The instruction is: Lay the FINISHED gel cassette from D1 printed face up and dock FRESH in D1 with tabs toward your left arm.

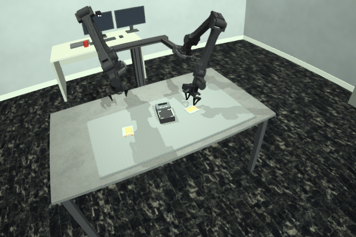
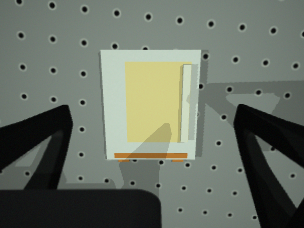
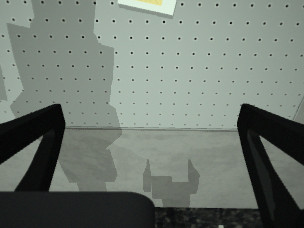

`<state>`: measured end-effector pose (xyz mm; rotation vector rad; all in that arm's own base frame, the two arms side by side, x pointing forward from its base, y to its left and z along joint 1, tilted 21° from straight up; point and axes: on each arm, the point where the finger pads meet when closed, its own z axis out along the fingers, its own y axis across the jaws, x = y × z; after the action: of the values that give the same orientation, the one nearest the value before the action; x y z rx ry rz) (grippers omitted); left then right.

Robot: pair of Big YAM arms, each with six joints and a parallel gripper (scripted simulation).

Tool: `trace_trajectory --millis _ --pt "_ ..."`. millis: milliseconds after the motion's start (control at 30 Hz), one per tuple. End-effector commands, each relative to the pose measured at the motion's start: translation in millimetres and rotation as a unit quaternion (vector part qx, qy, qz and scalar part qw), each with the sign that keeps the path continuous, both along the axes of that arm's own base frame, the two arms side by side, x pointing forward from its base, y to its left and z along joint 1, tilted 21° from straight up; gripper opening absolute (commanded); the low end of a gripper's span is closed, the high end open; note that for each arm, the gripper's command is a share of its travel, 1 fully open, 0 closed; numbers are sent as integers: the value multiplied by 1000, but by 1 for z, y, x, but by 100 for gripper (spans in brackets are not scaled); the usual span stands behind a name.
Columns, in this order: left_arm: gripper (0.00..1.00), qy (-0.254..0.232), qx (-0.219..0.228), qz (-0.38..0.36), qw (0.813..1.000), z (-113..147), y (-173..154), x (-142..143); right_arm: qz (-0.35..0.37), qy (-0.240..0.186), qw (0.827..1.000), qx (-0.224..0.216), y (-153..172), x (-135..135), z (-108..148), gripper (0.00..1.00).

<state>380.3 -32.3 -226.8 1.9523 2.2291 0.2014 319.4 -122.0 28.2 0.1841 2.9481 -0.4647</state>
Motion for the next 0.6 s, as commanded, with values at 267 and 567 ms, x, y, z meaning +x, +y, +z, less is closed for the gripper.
trace_trajectory --millis 267,567 --pt "98 -3 0 -3 1000 -6 2 1 4 -11 1000 -3 2 14 10 100" --pt "98 -2 0 -3 1000 -10 3 2 4 -11 1000 -3 2 14 10 100"
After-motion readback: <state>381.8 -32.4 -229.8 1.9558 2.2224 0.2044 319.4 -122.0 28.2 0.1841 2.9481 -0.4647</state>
